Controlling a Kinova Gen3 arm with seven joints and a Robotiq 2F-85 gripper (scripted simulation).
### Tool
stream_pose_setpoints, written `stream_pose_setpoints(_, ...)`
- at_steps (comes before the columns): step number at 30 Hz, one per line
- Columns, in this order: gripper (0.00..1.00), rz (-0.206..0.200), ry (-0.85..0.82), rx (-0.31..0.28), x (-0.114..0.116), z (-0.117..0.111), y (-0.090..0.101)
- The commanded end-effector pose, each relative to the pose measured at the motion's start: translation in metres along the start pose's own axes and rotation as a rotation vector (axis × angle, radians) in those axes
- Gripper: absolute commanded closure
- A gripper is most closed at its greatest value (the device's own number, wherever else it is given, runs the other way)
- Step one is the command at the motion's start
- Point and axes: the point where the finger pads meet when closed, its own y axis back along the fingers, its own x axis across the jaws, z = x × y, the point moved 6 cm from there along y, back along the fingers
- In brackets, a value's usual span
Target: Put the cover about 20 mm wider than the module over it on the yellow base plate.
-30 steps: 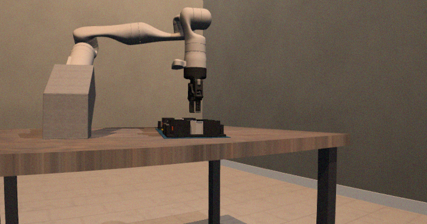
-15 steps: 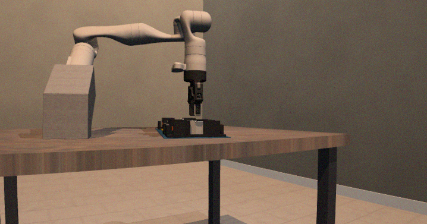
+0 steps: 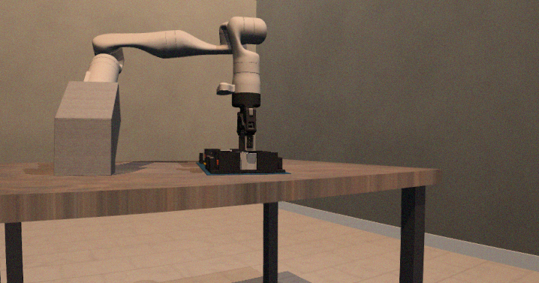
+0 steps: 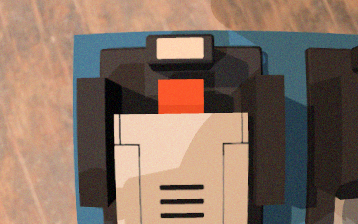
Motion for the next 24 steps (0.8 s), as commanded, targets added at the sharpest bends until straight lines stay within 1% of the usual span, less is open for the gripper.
stream_pose_setpoints(1, 0.0, -0.001, 0.0, -0.002, 0.0, 0.0, 0.001)
stream_pose_setpoints(5, 0.0, -0.001, 0.0, -0.002, 0.0, 0.0, 0.001)
stream_pose_setpoints(15, 0.0, -0.001, 0.0, -0.002, 0.0, 0.0, -0.009)
stream_pose_setpoints(24, 0.0, -0.001, 0.0, -0.002, 0.0, 0.0, -0.011)
